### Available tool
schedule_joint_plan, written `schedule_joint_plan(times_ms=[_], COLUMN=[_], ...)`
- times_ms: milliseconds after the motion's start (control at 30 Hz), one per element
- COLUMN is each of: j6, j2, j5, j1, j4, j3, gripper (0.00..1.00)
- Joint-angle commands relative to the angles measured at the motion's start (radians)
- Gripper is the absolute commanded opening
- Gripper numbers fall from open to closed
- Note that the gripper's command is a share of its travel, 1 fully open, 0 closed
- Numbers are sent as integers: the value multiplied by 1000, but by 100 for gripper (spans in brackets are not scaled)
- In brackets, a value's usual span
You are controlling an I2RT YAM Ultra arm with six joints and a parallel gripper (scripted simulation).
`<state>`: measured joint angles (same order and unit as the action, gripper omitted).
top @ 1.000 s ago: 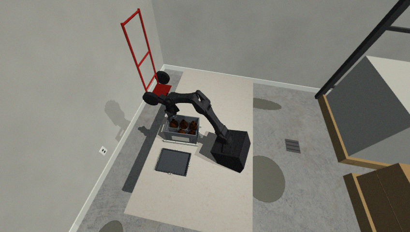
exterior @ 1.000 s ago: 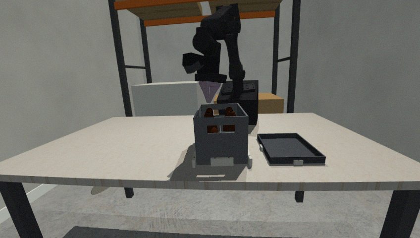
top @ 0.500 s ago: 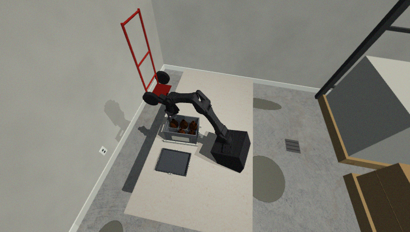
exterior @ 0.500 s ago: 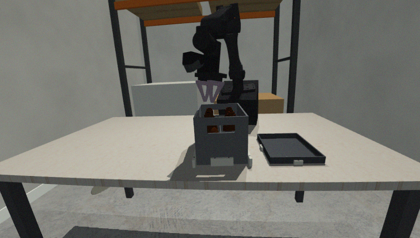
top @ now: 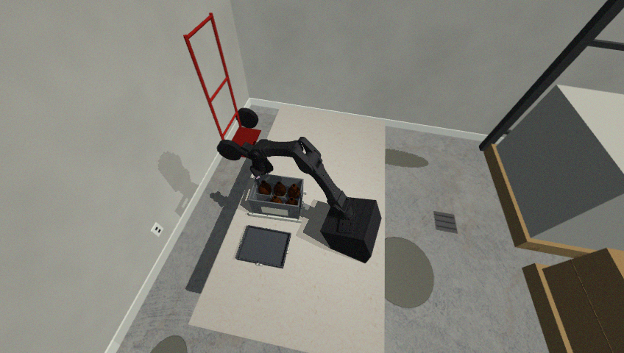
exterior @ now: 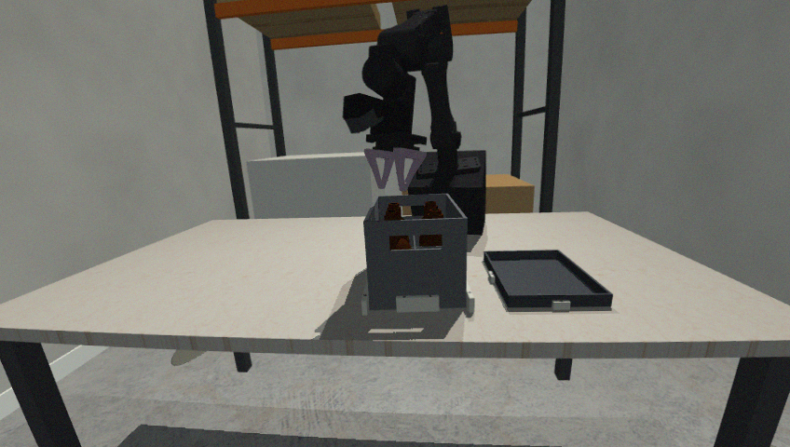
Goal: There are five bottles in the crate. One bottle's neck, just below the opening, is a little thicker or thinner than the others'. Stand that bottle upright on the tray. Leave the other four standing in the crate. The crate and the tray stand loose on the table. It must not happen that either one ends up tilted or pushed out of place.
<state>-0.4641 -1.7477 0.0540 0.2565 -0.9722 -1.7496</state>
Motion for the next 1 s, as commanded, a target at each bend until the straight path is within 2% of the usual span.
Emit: schedule_joint_plan(times_ms=[0, 767, 967], j6=[4, 4, 4], j2=[15, 13, -2], j5=[10, 10, 10], j1=[3, 2, 2], j4=[8, 14, 23], j3=[-28, -28, 9], gripper=[61, 61, 61])
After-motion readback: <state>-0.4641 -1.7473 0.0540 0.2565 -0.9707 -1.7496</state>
